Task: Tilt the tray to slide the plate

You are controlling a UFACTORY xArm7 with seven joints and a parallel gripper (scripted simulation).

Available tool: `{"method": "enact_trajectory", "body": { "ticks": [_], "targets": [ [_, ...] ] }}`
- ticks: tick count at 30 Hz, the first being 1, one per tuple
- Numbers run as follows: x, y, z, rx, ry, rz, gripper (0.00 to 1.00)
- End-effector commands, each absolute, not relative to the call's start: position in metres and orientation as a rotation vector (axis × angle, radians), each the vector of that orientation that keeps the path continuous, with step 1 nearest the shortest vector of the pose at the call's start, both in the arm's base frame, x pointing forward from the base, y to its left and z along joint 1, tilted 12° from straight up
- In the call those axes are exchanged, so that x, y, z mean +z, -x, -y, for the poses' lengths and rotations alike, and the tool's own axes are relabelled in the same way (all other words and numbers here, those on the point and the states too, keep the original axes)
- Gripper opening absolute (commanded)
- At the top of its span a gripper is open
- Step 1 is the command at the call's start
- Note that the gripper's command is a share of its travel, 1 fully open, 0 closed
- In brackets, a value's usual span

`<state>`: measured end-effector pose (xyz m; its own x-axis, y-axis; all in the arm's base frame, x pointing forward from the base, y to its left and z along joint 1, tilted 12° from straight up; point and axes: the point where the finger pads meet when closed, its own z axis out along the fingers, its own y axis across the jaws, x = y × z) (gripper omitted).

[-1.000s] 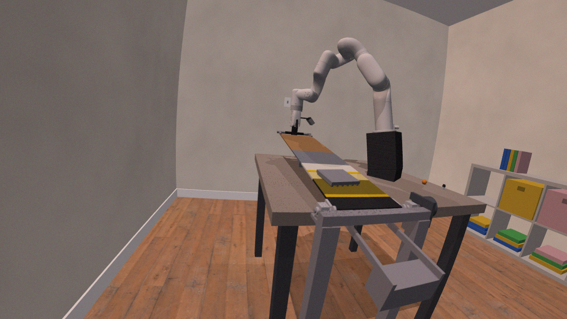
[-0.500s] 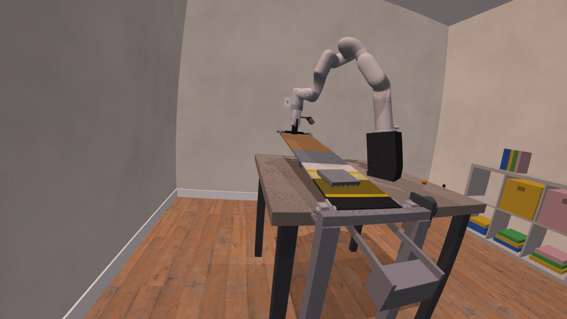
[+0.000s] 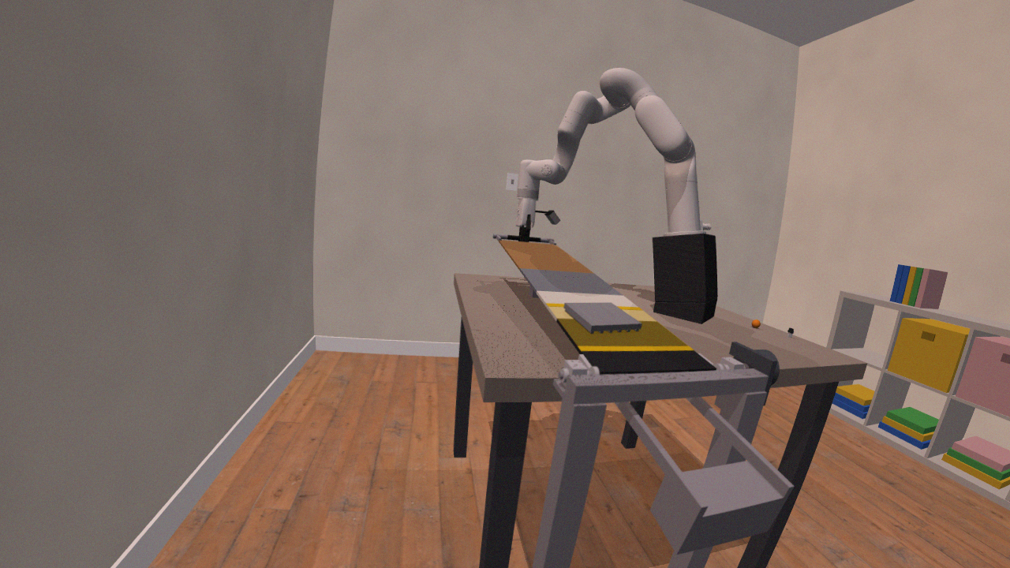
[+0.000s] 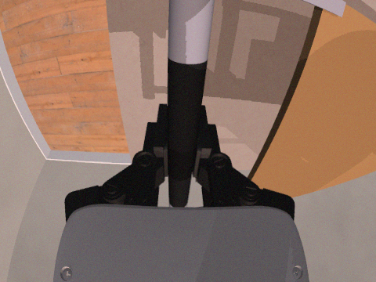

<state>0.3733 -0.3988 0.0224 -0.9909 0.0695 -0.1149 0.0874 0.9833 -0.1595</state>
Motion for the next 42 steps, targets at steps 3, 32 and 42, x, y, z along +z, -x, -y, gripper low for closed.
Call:
{"method": "enact_trajectory", "body": {
  "ticks": [3, 32, 42],
  "targets": [
    [0.047, -0.372, 0.393, -0.255, -0.120, -3.016, 0.00],
    [-0.018, -0.379, 0.412, -0.255, -0.120, -3.016, 0.00],
    [-0.042, -0.381, 0.418, -0.255, -0.120, -3.016, 0.00]
  ]
}}
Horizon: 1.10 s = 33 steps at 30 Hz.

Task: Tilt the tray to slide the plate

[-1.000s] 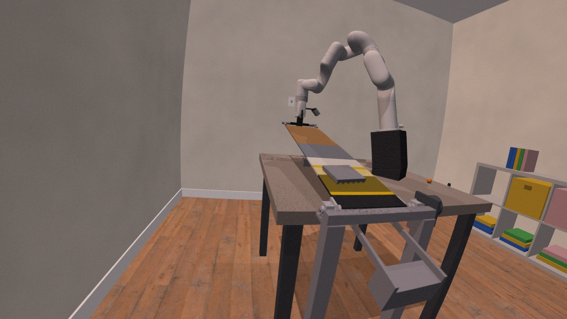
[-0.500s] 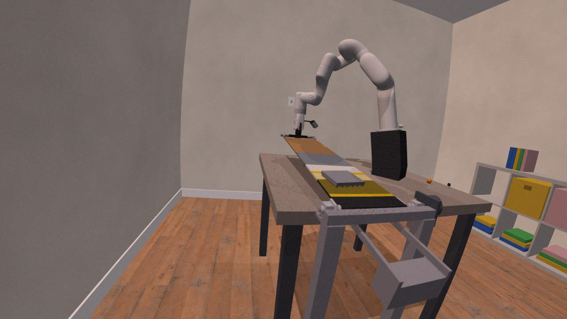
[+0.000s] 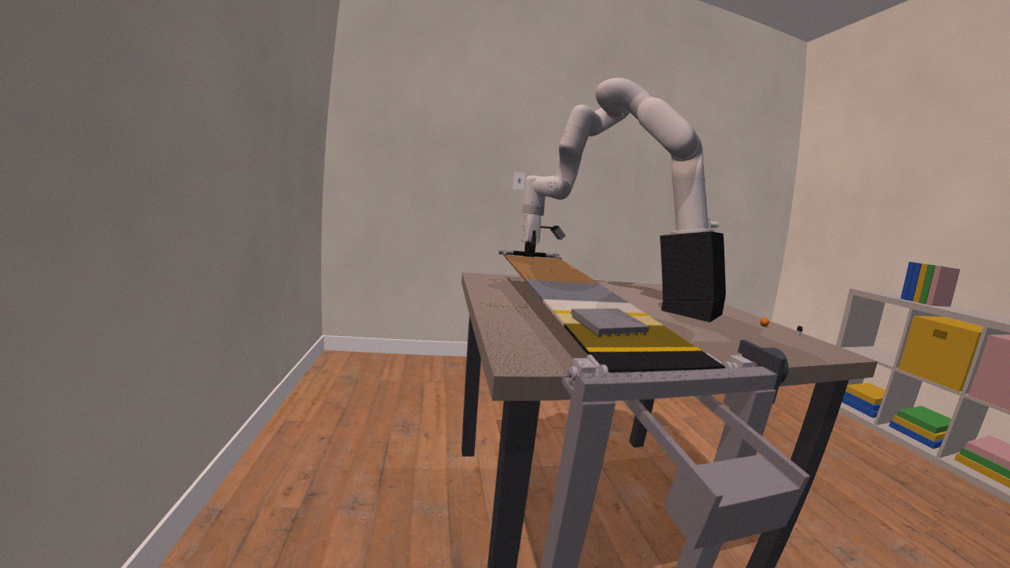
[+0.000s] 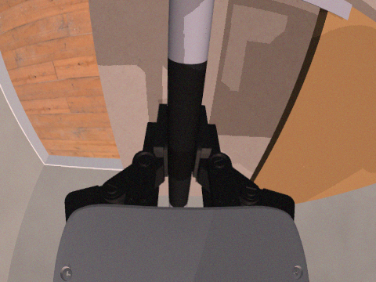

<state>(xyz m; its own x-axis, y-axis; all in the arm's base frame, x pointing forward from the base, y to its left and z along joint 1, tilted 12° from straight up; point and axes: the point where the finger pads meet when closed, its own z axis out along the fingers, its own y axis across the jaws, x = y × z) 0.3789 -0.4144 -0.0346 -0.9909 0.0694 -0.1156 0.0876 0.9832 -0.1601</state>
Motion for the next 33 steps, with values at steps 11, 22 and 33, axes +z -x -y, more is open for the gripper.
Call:
{"method": "enact_trajectory", "body": {
  "ticks": [11, 22, 33],
  "targets": [
    [-0.070, -0.384, 0.424, -0.255, -0.120, -3.016, 0.00],
    [-0.078, -0.385, 0.425, -0.255, -0.120, -3.016, 0.00],
    [-0.081, -0.385, 0.426, -0.255, -0.120, -3.016, 0.00]
  ]
}}
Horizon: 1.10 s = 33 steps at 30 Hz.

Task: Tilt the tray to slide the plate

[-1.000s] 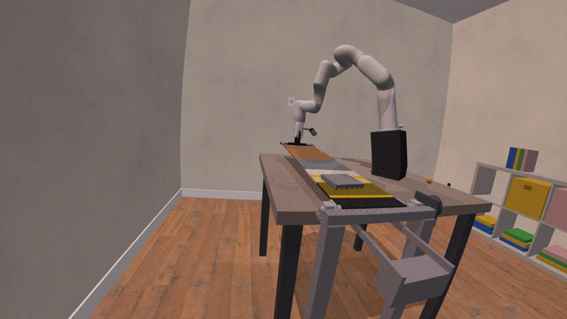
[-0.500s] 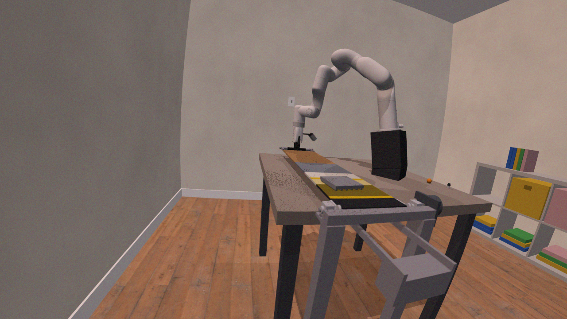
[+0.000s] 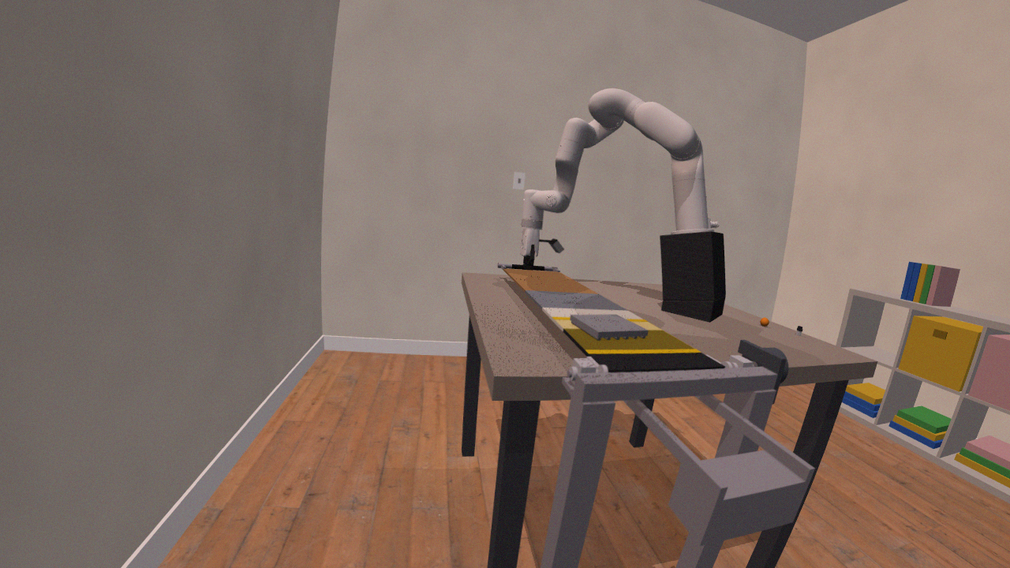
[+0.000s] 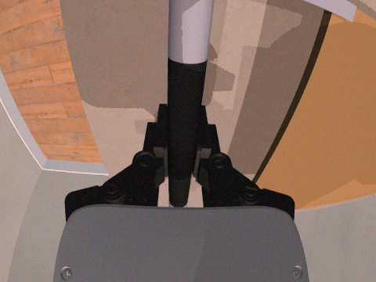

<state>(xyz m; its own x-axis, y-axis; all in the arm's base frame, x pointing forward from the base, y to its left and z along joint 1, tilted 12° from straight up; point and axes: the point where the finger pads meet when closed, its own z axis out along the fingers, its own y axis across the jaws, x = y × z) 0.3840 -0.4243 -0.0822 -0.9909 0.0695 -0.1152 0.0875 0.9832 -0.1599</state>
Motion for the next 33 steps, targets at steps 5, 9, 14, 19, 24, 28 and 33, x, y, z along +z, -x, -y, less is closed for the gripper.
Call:
{"method": "enact_trajectory", "body": {
  "ticks": [5, 9, 14, 19, 24, 28, 33],
  "targets": [
    [-0.0806, -0.3853, 0.4256, -0.255, -0.120, -3.016, 0.00],
    [-0.0806, -0.3853, 0.4256, -0.255, -0.120, -3.016, 0.00],
    [-0.0806, -0.3853, 0.4256, -0.255, -0.120, -3.016, 0.00],
    [-0.0806, -0.3853, 0.4256, -0.255, -0.120, -3.016, 0.00],
    [-0.0806, -0.3853, 0.4256, -0.255, -0.120, -3.016, 0.00],
    [-0.0806, -0.3853, 0.4256, -0.255, -0.120, -3.016, 0.00],
    [-0.0806, -0.3853, 0.4256, -0.255, -0.120, -3.016, 0.40]
  ]
}}
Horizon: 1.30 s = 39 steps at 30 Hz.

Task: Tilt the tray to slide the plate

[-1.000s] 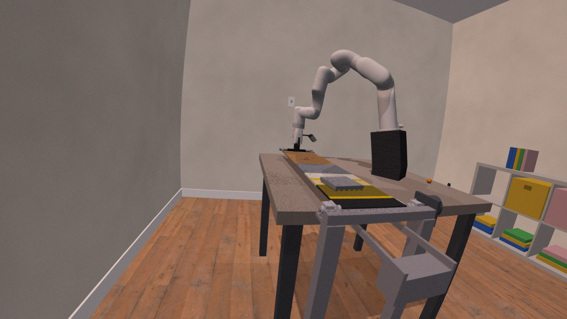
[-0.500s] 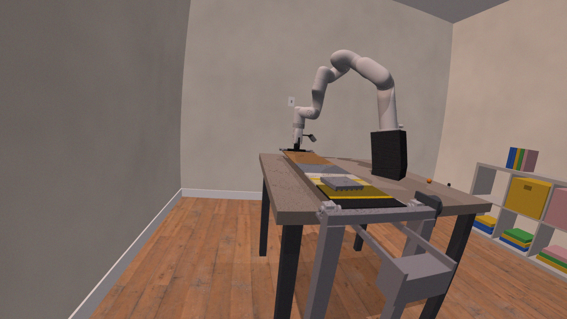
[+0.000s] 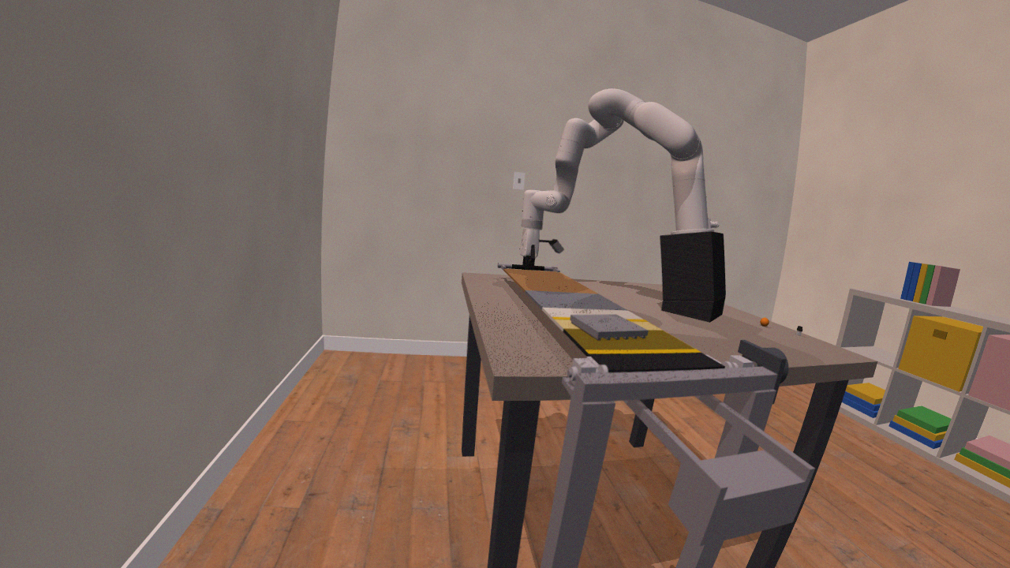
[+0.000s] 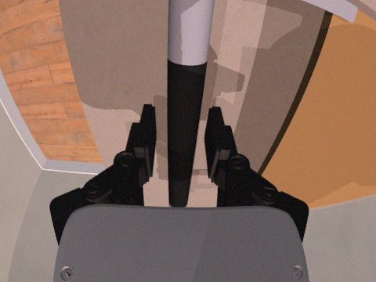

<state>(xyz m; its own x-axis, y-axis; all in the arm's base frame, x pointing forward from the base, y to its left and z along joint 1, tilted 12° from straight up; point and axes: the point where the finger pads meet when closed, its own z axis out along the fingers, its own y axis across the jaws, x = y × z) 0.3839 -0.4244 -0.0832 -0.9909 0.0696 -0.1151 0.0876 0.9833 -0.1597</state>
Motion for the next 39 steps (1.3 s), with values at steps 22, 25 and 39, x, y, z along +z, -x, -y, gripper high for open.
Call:
{"method": "enact_trajectory", "body": {
  "ticks": [22, 25, 39],
  "targets": [
    [-0.081, -0.385, 0.426, -0.255, -0.120, -3.016, 0.40],
    [-0.080, -0.385, 0.425, -0.255, -0.120, -3.016, 0.40],
    [-0.053, -0.382, 0.421, -0.255, -0.120, -3.016, 0.40]
  ]
}}
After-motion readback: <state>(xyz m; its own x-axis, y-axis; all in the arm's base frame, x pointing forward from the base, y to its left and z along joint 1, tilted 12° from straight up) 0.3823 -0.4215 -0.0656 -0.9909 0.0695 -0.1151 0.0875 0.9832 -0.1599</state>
